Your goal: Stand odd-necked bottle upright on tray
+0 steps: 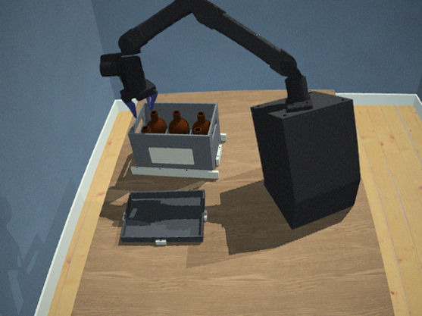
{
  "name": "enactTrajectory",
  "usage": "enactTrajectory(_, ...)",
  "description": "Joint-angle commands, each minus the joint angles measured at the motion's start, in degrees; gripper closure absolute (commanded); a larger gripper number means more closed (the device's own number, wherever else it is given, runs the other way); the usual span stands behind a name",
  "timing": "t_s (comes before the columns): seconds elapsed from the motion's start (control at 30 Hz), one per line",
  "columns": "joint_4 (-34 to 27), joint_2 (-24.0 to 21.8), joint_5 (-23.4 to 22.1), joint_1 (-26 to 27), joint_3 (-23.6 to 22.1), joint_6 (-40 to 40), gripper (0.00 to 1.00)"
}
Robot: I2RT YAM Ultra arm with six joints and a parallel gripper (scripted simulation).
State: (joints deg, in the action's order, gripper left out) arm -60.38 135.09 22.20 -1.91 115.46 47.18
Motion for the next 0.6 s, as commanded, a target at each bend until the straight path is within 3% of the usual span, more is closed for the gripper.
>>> enactTrajectory(0.0,-0.94,-1.98,0.61,-1.46,1.77,0.45,0.39)
enactTrajectory(0.23,-0.94,-1.99,0.61,-1.46,1.76,0.46,0.39)
enactTrajectory(0.27,-0.95,-1.99,0.62,-1.46,1.76,0.28,1.0)
enactTrajectory(0.57,-0.95,-1.99,0.62,-1.46,1.76,0.28,1.0)
